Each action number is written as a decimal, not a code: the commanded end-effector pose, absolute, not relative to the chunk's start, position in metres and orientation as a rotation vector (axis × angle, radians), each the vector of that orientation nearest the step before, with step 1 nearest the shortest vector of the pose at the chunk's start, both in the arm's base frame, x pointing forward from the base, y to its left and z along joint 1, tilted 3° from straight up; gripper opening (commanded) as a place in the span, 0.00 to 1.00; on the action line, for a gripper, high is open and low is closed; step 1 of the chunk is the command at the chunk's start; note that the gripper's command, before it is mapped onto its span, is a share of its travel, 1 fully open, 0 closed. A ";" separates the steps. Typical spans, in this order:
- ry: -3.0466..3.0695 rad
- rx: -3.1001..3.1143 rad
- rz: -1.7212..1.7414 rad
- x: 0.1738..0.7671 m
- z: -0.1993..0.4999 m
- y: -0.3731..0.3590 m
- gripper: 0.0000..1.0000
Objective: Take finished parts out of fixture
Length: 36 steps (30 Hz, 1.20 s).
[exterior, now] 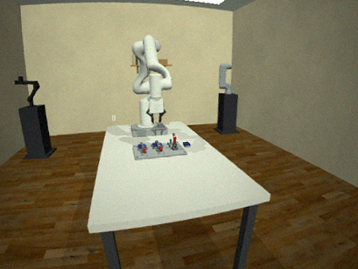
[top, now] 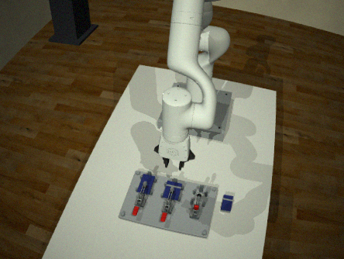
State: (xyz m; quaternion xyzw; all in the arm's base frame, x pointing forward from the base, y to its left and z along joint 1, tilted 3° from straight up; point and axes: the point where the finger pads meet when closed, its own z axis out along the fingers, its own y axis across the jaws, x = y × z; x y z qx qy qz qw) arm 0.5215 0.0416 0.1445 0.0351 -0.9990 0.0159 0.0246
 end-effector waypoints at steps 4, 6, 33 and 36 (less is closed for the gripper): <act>-3.092 0.108 0.049 0.522 0.145 0.041 0.48; -3.092 0.108 0.049 0.522 0.145 0.041 0.48; -3.092 0.108 0.049 0.520 0.086 0.039 0.48; -3.092 0.108 0.049 0.520 0.085 0.039 0.48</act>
